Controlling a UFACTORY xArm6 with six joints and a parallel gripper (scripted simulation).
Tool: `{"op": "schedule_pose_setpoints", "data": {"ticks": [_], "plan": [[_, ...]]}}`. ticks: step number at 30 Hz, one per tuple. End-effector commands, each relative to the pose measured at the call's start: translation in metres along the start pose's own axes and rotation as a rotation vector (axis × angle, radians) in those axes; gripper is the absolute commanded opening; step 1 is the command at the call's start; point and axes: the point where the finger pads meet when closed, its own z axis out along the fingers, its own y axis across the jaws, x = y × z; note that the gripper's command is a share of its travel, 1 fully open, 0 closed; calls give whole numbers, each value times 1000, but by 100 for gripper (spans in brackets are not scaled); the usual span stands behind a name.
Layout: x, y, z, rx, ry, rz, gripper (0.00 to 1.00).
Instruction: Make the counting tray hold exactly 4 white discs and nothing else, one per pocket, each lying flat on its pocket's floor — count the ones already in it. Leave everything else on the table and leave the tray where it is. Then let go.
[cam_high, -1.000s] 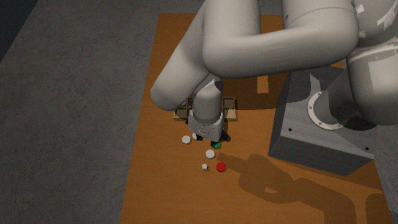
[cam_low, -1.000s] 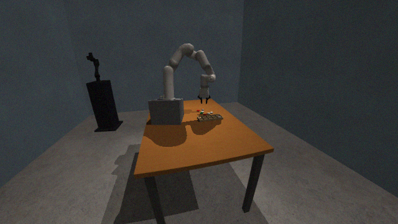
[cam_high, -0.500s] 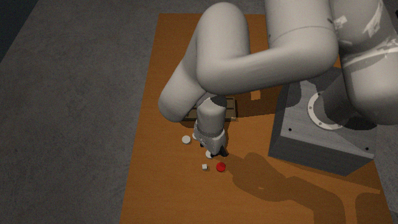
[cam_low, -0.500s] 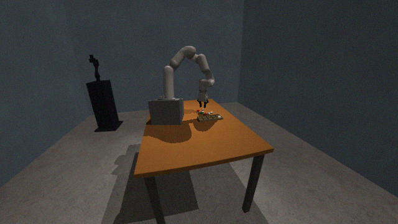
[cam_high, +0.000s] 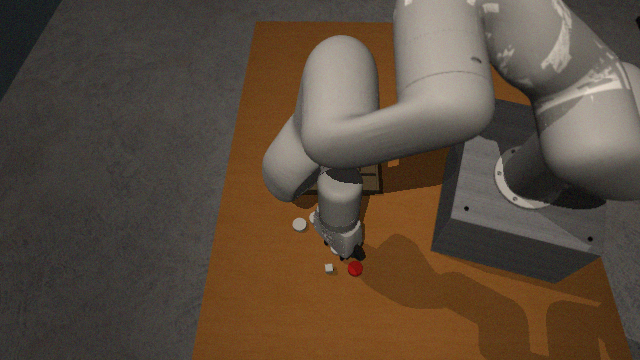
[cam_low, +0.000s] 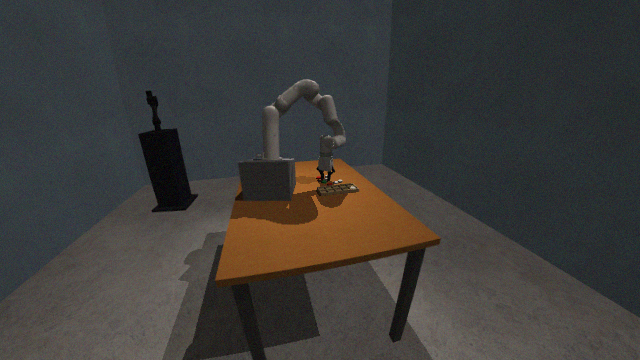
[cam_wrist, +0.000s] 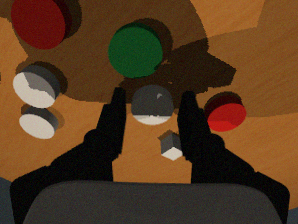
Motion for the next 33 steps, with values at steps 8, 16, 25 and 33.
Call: {"op": "schedule_pose_setpoints", "data": {"ticks": [8,16,25,33], "plan": [[-1,-1,-1,4,-3,-2,0],[-1,-1,-1,4,-3,-2,0],[-1,-1,-1,4,-3,-2,0],[-1,-1,-1,4,-3,-2,0]]}}
